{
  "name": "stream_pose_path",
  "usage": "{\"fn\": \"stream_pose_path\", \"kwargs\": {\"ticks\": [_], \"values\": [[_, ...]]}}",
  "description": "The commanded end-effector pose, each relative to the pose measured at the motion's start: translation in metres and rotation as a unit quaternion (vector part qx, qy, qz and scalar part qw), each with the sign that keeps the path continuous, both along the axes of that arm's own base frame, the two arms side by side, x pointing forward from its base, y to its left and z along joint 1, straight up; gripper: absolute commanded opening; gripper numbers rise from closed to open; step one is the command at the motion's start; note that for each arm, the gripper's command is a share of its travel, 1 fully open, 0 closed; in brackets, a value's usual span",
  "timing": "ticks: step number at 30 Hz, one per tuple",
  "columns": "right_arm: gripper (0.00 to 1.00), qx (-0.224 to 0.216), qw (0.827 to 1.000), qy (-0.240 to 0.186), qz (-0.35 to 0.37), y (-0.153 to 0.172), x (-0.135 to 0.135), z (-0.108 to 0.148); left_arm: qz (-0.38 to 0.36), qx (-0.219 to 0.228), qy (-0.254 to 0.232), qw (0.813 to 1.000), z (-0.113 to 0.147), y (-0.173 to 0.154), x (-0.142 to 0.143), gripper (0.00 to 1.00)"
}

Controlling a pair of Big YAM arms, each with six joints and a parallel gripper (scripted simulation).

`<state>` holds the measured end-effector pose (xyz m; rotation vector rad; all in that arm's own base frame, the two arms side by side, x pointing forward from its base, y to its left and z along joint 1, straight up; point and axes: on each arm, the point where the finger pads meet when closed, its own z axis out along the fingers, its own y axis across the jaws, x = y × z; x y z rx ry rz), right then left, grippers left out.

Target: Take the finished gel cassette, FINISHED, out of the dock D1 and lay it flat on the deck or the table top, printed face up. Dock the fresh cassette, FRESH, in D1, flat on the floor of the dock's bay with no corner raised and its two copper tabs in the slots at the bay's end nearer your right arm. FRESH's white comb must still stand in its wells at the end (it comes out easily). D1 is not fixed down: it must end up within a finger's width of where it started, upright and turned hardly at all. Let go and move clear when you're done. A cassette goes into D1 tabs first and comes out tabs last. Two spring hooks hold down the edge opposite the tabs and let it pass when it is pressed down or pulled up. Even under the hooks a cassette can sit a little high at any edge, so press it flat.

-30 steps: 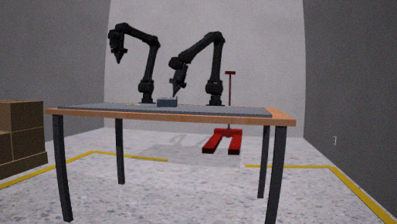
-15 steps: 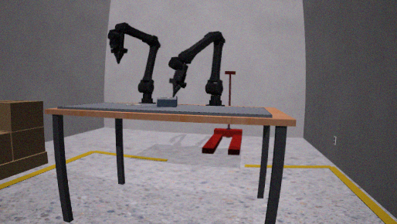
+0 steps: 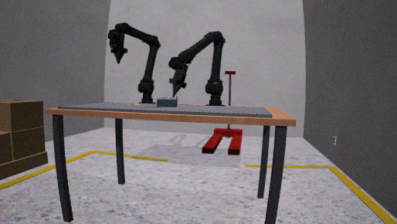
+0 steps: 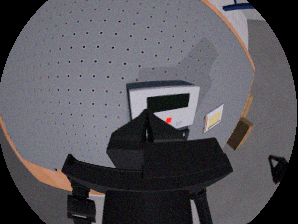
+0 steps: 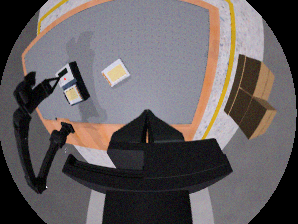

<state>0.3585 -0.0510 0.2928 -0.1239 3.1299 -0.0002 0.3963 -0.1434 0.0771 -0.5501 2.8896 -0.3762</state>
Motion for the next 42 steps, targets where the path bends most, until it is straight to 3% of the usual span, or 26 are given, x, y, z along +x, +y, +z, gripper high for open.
{"fn": "stream_pose_path", "kwargs": {"ticks": [1,7,16,28,32,34,42], "values": [[0.0,0.0,1.0,0.005,-0.003,-0.003,-0.004,0.0,0.007,0.024,0.066,0.997,-0.056,0.014,-0.029,0.0],[0.0,0.0,1.0,0.005,-0.003,-0.003,-0.004,0.0,0.007,0.024,0.066,0.997,-0.056,0.014,-0.029,0.0],[0.0,0.027,0.994,-0.017,0.108,0.028,0.006,-0.013,0.007,0.024,0.066,0.997,-0.056,0.014,-0.029,0.0],[0.0,0.074,0.953,-0.046,0.29,0.082,0.016,-0.037,0.007,0.024,0.066,0.997,-0.056,0.014,-0.029,0.0],[0.0,0.074,0.953,-0.046,0.29,0.091,0.017,-0.041,0.007,0.024,0.066,0.997,-0.056,0.014,-0.029,0.0],[0.0,0.073,0.943,-0.053,0.32,0.097,0.018,-0.043,0.007,0.024,0.066,0.997,-0.056,0.014,-0.029,0.0],[0.0,0.073,0.943,-0.053,0.32,0.121,0.022,-0.054,0.007,0.024,0.066,0.997,-0.056,0.014,-0.029,0.0]]}}
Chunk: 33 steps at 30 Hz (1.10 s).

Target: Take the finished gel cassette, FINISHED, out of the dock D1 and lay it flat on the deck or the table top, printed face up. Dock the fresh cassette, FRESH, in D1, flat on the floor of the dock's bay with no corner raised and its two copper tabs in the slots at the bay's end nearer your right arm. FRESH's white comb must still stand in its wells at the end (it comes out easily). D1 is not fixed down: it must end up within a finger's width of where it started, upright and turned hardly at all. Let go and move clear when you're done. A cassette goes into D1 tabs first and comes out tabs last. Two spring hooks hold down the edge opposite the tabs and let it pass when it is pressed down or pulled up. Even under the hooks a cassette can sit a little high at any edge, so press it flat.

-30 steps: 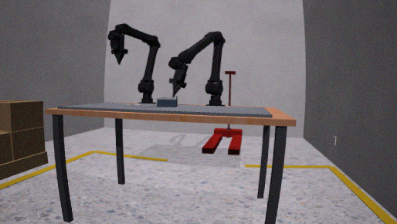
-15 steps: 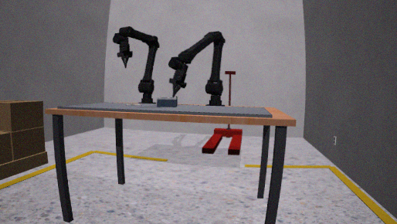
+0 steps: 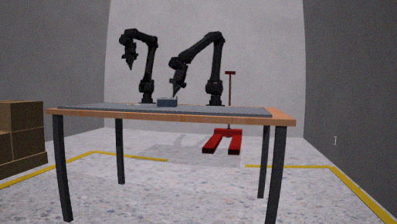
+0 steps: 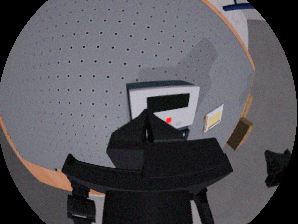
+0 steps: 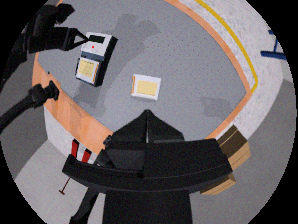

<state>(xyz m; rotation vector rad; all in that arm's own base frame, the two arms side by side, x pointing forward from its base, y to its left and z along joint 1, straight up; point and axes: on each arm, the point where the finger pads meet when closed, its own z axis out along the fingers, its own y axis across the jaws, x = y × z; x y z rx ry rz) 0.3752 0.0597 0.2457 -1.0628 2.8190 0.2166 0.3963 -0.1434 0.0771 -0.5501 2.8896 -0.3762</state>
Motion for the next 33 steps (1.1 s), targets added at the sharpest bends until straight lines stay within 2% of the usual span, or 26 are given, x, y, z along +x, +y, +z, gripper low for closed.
{"fn": "stream_pose_path", "kwargs": {"ticks": [1,8,10,14,26,33], "values": [[0.0,0.0,1.0,0.0,0.006,0.013,0.005,-0.008,0.007,0.024,0.066,0.997,-0.056,0.014,-0.029,0.0],[0.0,0.0,1.0,0.0,0.006,0.029,0.008,-0.015,0.007,0.024,0.066,0.997,-0.056,0.014,-0.029,0.0],[0.0,-0.001,1.0,0.012,-0.025,0.029,0.008,-0.017,0.007,0.024,0.066,0.997,-0.056,0.014,-0.029,0.0],[0.0,-0.001,1.0,0.013,-0.027,0.031,0.01,-0.022,0.007,0.024,0.066,0.997,-0.056,0.014,-0.029,0.0],[0.0,-0.001,1.0,0.013,-0.027,0.031,0.01,-0.022,0.007,0.024,0.066,0.997,-0.056,0.014,-0.029,0.0],[0.0,-0.001,1.0,0.012,-0.028,0.02,0.007,-0.015,0.007,0.024,0.066,0.997,-0.056,0.014,-0.029,0.0]]}}
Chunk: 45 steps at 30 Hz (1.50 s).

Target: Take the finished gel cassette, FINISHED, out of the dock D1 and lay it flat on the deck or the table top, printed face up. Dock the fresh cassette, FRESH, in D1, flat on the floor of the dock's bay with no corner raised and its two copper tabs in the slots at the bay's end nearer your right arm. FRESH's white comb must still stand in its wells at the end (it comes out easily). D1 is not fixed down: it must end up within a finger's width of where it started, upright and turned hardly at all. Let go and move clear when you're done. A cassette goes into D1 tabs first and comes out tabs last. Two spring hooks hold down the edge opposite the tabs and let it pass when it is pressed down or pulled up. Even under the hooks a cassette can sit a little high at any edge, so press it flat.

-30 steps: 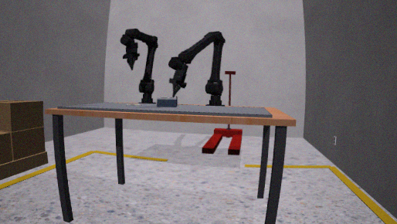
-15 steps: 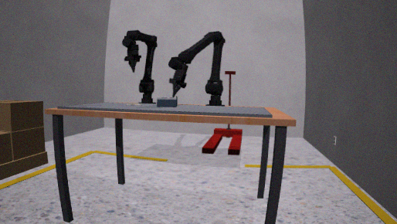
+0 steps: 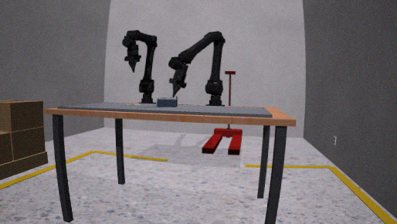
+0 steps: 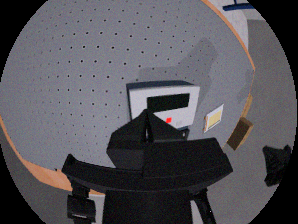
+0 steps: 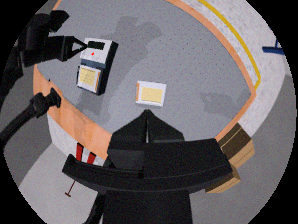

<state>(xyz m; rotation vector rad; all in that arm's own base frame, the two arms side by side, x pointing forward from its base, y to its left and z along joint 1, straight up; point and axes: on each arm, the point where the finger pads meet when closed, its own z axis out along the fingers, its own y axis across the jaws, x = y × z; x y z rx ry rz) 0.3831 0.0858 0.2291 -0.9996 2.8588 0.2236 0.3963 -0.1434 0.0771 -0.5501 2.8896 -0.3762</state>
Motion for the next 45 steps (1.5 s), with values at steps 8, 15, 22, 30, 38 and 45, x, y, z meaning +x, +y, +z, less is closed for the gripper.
{"fn": "stream_pose_path", "kwargs": {"ticks": [8,15,22,30,38,45], "values": [[0.0,-0.001,1.0,0.002,-0.005,-0.009,-0.002,0.003,0.007,0.024,0.066,0.997,-0.056,0.014,-0.029,0.0],[0.0,-0.001,1.0,-0.001,-0.001,-0.013,-0.003,0.007,0.007,0.024,0.066,0.997,-0.056,0.014,-0.029,0.0],[0.0,-0.001,1.0,-0.001,-0.001,-0.019,-0.005,0.012,0.007,0.024,0.066,0.997,-0.056,0.014,-0.029,0.0],[0.0,0.004,1.0,-0.004,0.015,-0.014,-0.006,0.01,0.007,0.024,0.066,0.997,-0.056,0.014,-0.029,0.0],[0.0,0.038,0.989,-0.024,0.142,0.023,-0.011,-0.003,0.007,0.024,0.066,0.997,-0.056,0.014,-0.029,0.0],[0.0,0.059,0.973,-0.037,0.22,0.046,-0.016,-0.012,0.007,0.024,0.066,0.997,-0.056,0.014,-0.029,0.0]]}}
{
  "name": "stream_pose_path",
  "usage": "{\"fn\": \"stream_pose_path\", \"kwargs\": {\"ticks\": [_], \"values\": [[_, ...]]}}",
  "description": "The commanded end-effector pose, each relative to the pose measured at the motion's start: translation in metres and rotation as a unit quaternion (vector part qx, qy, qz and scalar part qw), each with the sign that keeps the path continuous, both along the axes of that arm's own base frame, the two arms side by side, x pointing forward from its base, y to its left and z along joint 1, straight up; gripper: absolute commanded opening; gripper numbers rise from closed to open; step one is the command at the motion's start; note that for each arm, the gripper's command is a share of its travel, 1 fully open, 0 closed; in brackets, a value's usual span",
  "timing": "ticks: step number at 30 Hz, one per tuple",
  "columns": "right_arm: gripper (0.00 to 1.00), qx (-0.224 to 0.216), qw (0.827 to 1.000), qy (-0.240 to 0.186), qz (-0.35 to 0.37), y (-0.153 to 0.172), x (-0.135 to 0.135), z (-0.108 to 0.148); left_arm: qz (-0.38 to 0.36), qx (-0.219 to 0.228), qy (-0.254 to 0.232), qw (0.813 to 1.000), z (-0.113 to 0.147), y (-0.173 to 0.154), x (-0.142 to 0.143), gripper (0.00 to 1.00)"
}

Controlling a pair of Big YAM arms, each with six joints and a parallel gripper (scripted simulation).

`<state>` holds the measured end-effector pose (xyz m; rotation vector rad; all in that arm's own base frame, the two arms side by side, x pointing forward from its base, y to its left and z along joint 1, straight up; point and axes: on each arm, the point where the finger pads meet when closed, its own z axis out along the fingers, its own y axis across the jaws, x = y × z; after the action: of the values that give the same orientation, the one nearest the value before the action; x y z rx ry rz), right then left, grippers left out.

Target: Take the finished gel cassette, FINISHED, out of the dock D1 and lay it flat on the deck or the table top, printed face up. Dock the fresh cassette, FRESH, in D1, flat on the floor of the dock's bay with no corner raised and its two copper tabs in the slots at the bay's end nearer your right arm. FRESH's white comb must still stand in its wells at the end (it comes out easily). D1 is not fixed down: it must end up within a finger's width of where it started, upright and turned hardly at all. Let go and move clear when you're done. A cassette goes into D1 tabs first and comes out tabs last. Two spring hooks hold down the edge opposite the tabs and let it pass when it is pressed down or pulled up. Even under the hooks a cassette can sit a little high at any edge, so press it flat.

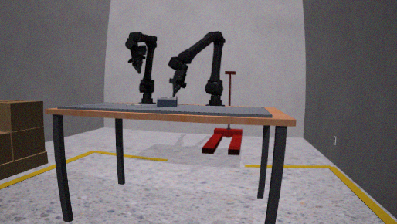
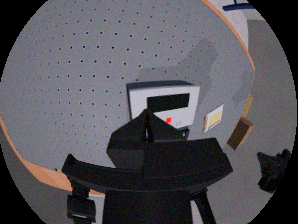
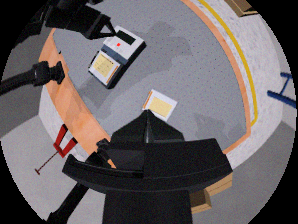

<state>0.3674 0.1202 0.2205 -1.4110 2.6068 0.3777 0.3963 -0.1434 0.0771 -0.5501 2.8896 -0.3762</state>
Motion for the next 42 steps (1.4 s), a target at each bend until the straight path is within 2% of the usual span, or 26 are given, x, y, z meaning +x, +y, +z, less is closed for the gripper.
{"fn": "stream_pose_path", "kwargs": {"ticks": [1,4,8,10,26,28,42], "values": [[0.0,0.011,0.997,-0.023,0.078,0.016,-0.002,-0.005,0.007,0.024,0.066,0.997,-0.056,0.014,-0.029,0.0],[0.0,0.025,0.991,-0.032,0.125,0.029,-0.006,-0.011,0.007,0.024,0.066,0.997,-0.056,0.014,-0.029,0.0],[0.0,0.028,0.99,-0.033,0.133,0.047,-0.011,-0.018,0.007,0.024,0.066,0.997,-0.056,0.014,-0.029,0.0],[0.0,0.03,0.985,-0.043,0.165,0.053,-0.013,-0.021,0.007,0.024,0.066,0.997,-0.056,0.014,-0.029,0.0],[0.0,0.03,0.985,-0.044,0.166,0.094,-0.023,-0.041,0.007,0.024,0.066,0.997,-0.056,0.014,-0.029,0.0],[0.0,0.027,0.99,-0.03,0.136,0.092,-0.022,-0.042,0.007,0.024,0.066,0.997,-0.056,0.014,-0.029,0.0],[0.0,0.027,0.99,-0.03,0.135,0.088,-0.019,-0.047,0.007,0.024,0.066,0.997,-0.056,0.014,-0.029,0.0]]}}
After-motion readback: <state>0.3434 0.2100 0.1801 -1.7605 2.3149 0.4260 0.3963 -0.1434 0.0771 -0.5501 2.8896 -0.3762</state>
